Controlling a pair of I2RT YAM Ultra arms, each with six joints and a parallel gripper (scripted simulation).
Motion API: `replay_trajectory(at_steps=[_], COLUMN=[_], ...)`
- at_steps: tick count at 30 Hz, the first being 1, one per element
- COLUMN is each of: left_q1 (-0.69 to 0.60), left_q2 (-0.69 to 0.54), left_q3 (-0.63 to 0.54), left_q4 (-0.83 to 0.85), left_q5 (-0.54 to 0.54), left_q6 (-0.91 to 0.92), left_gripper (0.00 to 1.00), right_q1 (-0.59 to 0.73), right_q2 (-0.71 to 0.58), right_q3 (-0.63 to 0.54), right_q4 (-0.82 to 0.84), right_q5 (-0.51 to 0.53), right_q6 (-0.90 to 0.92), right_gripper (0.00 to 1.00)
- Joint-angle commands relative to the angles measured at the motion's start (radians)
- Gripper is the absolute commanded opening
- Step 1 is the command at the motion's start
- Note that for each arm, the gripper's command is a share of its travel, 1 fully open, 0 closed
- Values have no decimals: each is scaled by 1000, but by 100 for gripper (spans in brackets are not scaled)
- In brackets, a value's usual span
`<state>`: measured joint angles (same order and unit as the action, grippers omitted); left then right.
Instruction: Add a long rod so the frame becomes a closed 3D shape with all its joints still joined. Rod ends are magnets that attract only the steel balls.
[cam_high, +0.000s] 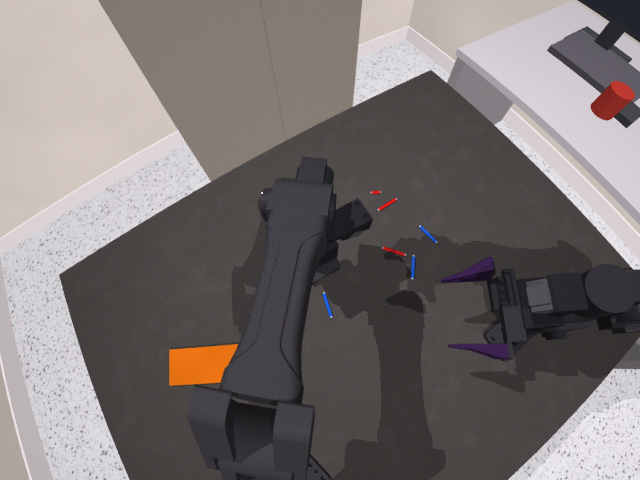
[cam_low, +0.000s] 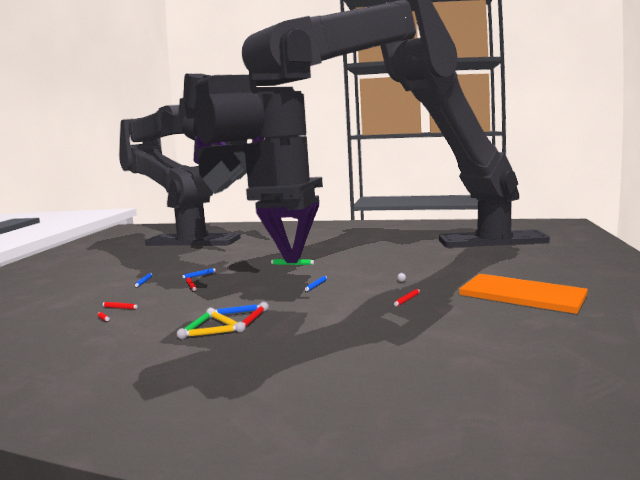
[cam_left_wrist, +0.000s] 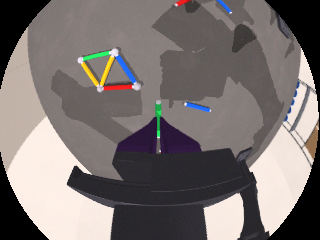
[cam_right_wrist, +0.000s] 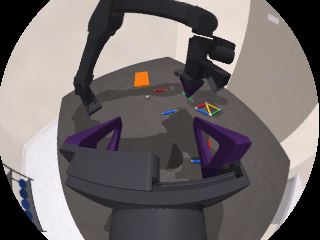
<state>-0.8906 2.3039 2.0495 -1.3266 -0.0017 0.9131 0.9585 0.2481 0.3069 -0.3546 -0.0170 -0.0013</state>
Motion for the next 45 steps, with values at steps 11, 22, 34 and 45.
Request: replay_trajectory(at_steps=[11,22,34,45], left_q1=[-11,-10,-11,-4], left_q2=[-22,-22,-21,-22], left_q3=[23,29,34,37], left_q4=[-20,-27,-32,-36], left_q5=[3,5,3,4], left_q6=[-273,-462,-629,-834], left_gripper=[0,0,0,0], right_q1=[3,3,3,3], right_q2=[-19,-19,-19,-19], right_q3=[5,5,5,5], right_q4=[7,7,7,7], right_q5=[3,3,3,3], right_q6=[-3,-3,-3,-3], right_gripper=[100,100,100,100])
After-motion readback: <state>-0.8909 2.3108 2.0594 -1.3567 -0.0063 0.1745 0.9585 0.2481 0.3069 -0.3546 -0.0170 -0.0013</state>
